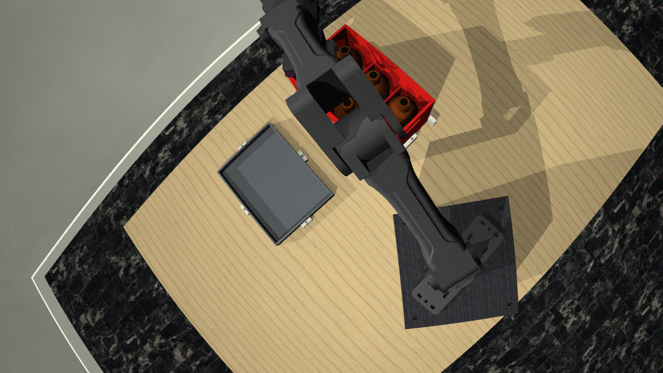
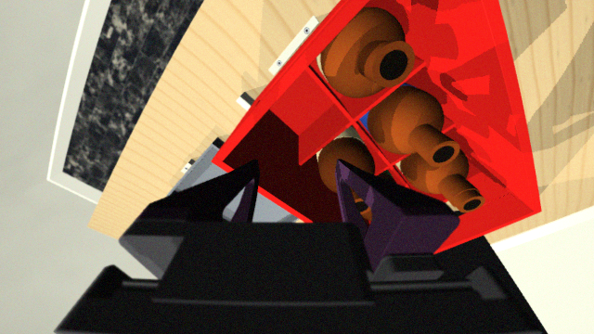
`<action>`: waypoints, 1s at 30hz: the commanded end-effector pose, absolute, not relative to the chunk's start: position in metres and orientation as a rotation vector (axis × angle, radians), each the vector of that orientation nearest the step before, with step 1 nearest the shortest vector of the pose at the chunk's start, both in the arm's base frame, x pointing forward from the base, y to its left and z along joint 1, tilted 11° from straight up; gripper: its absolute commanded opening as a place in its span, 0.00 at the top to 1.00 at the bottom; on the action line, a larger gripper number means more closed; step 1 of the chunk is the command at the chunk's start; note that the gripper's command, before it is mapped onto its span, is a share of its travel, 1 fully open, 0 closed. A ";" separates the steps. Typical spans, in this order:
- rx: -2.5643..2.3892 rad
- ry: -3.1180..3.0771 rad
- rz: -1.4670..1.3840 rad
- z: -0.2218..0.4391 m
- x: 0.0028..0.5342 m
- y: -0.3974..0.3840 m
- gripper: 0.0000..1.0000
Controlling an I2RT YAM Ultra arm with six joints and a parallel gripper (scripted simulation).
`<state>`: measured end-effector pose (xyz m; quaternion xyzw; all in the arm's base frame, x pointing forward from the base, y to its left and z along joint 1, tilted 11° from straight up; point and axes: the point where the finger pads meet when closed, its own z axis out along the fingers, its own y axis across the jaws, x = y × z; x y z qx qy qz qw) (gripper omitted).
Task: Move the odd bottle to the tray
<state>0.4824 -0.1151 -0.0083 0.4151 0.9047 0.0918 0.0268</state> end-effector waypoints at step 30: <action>1.271 2.747 0.269 0.007 0.489 -0.127 0.39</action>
